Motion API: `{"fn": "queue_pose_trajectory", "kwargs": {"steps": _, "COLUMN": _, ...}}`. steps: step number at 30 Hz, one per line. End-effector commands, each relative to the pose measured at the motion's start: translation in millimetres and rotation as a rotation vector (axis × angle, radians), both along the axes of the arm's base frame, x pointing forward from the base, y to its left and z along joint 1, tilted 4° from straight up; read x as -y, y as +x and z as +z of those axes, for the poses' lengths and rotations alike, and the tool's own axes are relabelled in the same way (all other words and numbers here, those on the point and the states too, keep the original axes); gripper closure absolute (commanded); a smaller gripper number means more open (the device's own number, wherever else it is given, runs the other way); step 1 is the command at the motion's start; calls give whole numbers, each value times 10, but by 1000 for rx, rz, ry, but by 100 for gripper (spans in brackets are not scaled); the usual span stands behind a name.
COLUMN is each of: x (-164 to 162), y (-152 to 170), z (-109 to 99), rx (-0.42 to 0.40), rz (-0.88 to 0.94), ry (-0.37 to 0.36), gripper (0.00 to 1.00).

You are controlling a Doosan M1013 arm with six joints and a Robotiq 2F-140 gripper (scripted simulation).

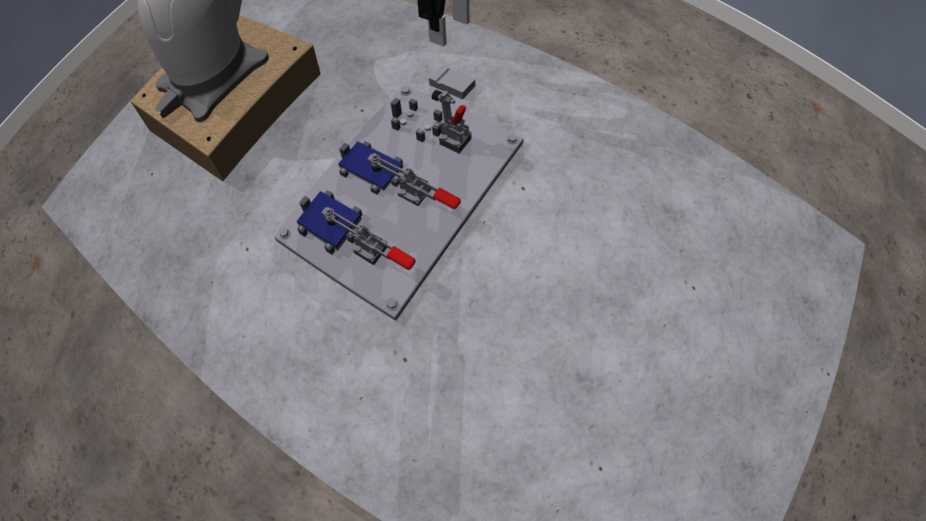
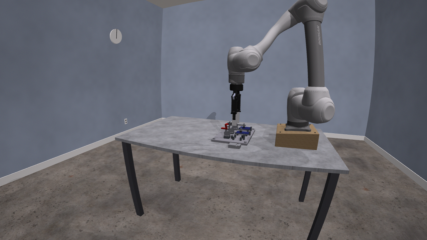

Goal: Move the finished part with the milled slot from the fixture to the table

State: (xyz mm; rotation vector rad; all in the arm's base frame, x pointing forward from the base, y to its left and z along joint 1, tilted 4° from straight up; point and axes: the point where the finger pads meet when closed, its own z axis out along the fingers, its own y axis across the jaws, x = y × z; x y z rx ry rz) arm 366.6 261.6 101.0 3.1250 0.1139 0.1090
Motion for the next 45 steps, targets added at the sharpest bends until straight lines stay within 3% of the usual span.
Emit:
{"fn": "queue_pose_trajectory", "kwargs": {"steps": 1, "x": -25, "y": -22, "z": 107, "rx": -3, "rz": 1, "ry": 5, "gripper": 60}}
{"fn": "queue_pose_trajectory", "kwargs": {"steps": 14, "x": -28, "y": -46, "z": 417, "rx": -3, "rz": 2, "ry": 5, "gripper": 60}}
{"fn": "queue_pose_trajectory", "kwargs": {"steps": 45, "x": -29, "y": -47, "z": 444, "rx": -3, "rz": 2, "ry": 5, "gripper": 60}}
